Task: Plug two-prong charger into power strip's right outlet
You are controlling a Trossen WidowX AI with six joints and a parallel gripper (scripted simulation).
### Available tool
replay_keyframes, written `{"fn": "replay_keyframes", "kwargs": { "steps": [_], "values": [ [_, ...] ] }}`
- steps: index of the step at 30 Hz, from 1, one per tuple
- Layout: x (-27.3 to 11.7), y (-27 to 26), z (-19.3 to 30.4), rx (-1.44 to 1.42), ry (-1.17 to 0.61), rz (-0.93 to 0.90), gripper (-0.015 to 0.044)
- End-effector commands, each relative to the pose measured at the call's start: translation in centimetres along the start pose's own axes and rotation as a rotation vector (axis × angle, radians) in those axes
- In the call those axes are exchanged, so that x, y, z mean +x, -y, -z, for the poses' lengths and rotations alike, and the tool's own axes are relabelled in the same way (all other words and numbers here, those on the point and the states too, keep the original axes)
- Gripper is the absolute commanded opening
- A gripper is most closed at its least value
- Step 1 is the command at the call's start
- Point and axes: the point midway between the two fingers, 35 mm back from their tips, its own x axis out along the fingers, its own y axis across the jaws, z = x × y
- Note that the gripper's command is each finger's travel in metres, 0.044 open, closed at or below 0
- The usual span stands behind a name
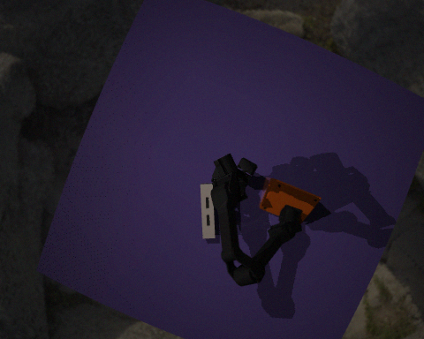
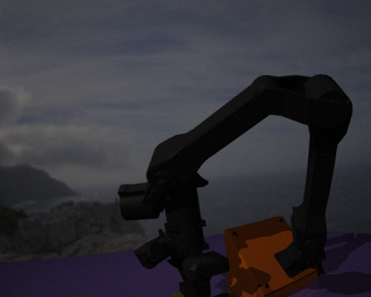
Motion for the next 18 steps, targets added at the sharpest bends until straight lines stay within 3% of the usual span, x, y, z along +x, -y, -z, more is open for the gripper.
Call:
{"fn": "replay_keyframes", "kwargs": {
  "steps": [1,18],
  "values": [
    [0.2,-0.6,0.3,-0.058,0.002,0.002,0.0000],
    [1.5,-2.9,2.2,-0.313,0.000,0.013,0.0000]
  ]
}}
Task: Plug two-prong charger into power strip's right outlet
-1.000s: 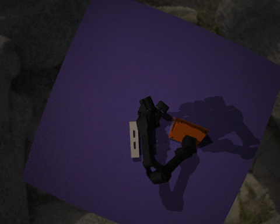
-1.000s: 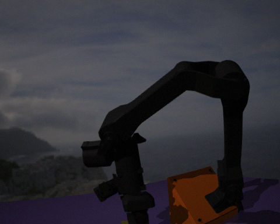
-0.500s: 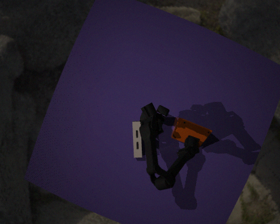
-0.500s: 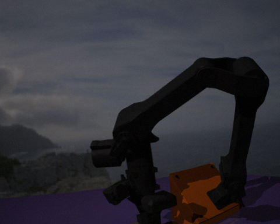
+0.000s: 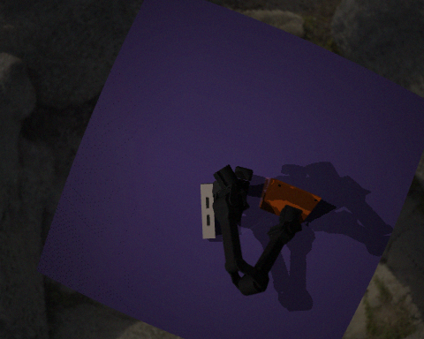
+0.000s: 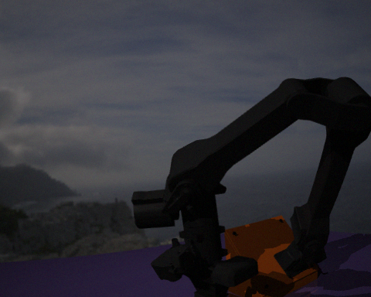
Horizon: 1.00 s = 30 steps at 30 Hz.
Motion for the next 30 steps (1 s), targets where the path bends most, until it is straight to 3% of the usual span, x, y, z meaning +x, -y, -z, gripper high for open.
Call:
{"fn": "replay_keyframes", "kwargs": {
  "steps": [1,30],
  "values": [
    [0.3,-0.6,0.3,-0.058,0.002,0.001,0.0000],
    [1.0,-3.2,-1.1,-0.253,0.000,0.009,0.0000]
  ]
}}
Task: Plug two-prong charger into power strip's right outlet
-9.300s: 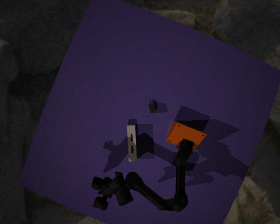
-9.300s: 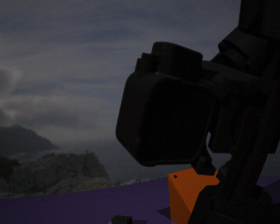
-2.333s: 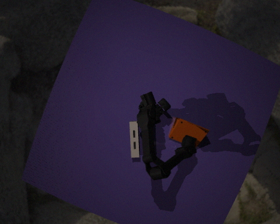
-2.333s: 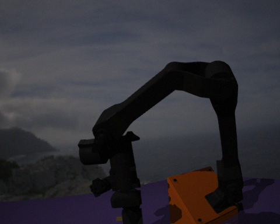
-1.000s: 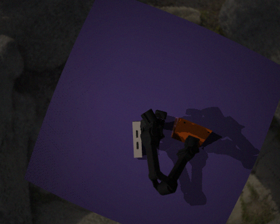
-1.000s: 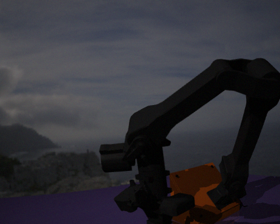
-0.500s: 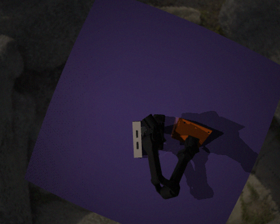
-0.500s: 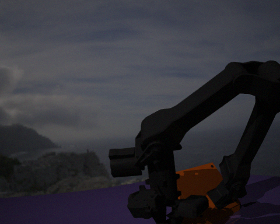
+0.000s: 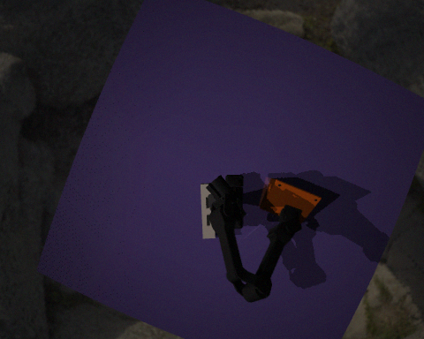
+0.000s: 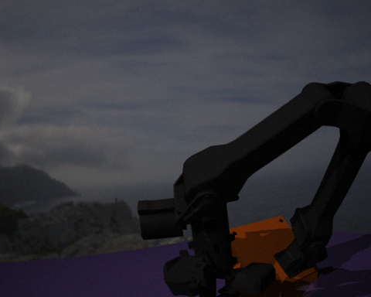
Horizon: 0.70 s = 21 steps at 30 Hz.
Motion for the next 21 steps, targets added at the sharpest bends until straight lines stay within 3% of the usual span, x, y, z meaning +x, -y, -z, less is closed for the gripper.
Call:
{"fn": "replay_keyframes", "kwargs": {
  "steps": [1,21],
  "values": [
    [0.0,-0.1,-0.7,-0.010,0.004,0.001,0.0000],
    [0.0,-0.6,-2.8,-0.048,0.005,-0.001,0.0000]
  ]
}}
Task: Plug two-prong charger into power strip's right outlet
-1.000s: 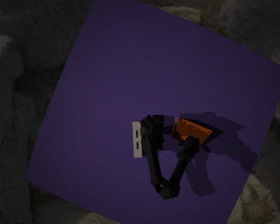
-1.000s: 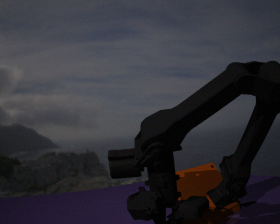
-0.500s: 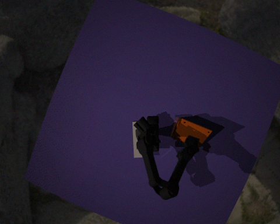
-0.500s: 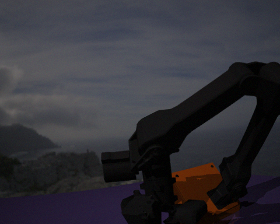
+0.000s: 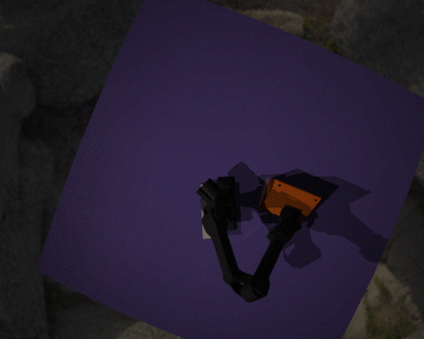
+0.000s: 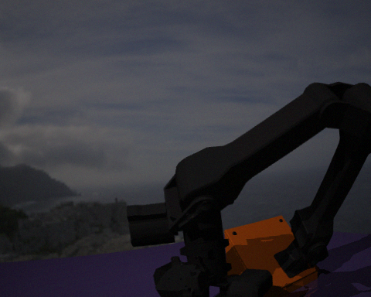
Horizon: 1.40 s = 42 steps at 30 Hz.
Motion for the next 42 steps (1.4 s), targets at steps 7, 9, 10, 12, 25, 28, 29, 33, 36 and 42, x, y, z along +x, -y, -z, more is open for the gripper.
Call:
{"fn": "replay_keyframes", "kwargs": {
  "steps": [7,9,10,12,25,28,29,33,36,42],
  "values": [
    [-0.03,0.02,-0.22,0.002,0.004,-0.001,0.0000],
    [-0.03,0.02,-0.27,0.002,0.004,-0.001,0.0000],
    [-0.03,0.02,-0.29,0.002,0.004,-0.001,0.0000],
    [-0.03,0.02,-0.34,0.002,0.004,-0.001,0.0000],
    [-0.05,0.01,-0.63,0.002,0.004,-0.001,0.0000],
    [-0.05,0.01,-0.70,0.002,0.004,-0.001,0.0000],
    [-0.06,0.00,-0.72,0.002,0.004,-0.001,0.0000],
    [-0.06,0.00,-0.82,0.002,0.004,-0.001,0.0000],
    [-0.07,0.00,-0.89,0.002,0.004,-0.001,0.0000],
    [-0.08,-0.01,-1.02,0.002,0.004,-0.001,0.0000]
  ]
}}
